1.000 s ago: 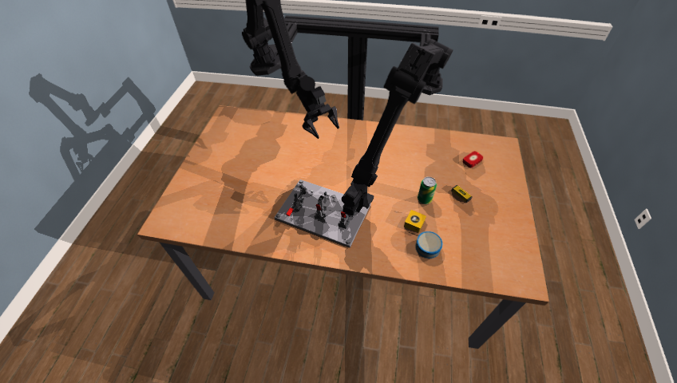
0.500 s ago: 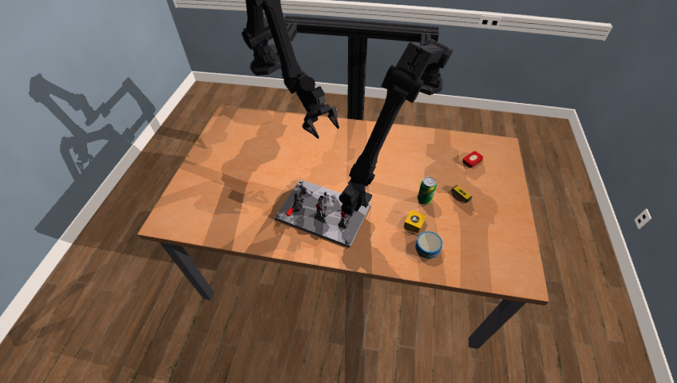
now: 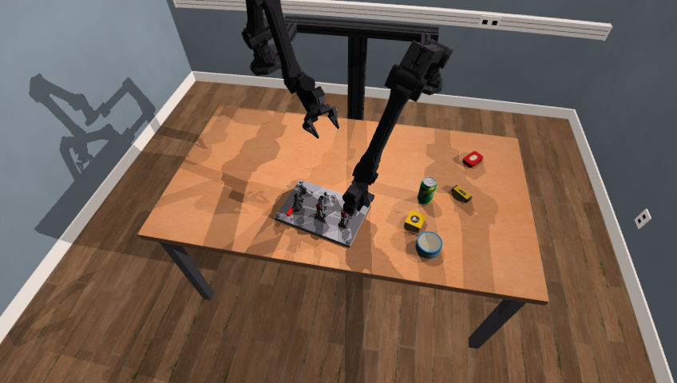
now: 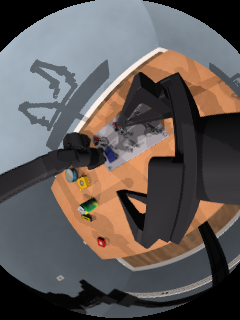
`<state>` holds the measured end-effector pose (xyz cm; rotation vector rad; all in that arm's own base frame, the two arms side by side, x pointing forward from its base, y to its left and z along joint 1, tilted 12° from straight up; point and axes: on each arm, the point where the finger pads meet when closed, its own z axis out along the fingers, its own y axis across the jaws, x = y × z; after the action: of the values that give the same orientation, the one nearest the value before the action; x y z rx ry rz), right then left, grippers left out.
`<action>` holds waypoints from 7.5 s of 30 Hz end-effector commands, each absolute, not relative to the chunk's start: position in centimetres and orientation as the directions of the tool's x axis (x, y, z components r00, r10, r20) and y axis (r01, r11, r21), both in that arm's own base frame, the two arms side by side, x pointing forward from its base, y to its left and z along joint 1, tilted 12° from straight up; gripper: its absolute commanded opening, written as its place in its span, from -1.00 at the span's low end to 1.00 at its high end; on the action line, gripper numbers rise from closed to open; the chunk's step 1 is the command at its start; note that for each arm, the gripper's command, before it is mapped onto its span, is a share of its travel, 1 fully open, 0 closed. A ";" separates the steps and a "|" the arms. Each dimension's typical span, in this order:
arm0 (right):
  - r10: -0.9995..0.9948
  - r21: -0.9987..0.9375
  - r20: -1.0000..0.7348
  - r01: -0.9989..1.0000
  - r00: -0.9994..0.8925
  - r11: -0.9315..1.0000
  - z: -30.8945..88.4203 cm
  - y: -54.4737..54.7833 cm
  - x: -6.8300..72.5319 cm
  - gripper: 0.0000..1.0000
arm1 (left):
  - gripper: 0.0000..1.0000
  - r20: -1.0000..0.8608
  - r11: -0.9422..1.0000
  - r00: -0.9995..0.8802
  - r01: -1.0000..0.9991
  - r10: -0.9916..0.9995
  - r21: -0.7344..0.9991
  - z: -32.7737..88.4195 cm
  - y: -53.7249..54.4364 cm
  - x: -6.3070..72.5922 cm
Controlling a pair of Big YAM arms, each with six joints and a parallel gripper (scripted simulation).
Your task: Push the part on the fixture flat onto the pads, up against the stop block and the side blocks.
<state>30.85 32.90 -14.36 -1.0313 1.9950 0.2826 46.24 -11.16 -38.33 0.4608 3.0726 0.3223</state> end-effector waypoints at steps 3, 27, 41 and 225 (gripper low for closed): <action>-0.559 -0.170 -0.776 -0.755 -0.294 0.633 -14.3 33.1 31.0 1.00 | -0.99 -0.023 0.933 -0.952 0.296 0.307 0.203 -36.7 -12.2 47.9; -0.559 -0.170 -0.776 -0.755 -0.294 0.633 -14.3 33.1 31.0 1.00 | -1.00 -0.002 0.957 -0.977 0.207 0.212 0.204 -36.8 -11.0 45.8; -0.559 -0.170 -0.776 -0.755 -0.294 0.633 -14.3 33.1 31.0 1.00 | -1.00 -0.154 0.943 -0.944 -0.311 -0.292 0.116 -33.8 -12.7 46.7; -0.559 -0.170 -0.776 -0.755 -0.294 0.633 -14.3 33.1 31.0 1.00 | -1.00 0.003 0.953 -0.976 0.214 0.218 0.214 -35.8 -11.4 47.0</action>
<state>30.85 32.90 -14.36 -1.0313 1.9950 0.2826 46.19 -12.17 -34.99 0.3196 3.0891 0.3287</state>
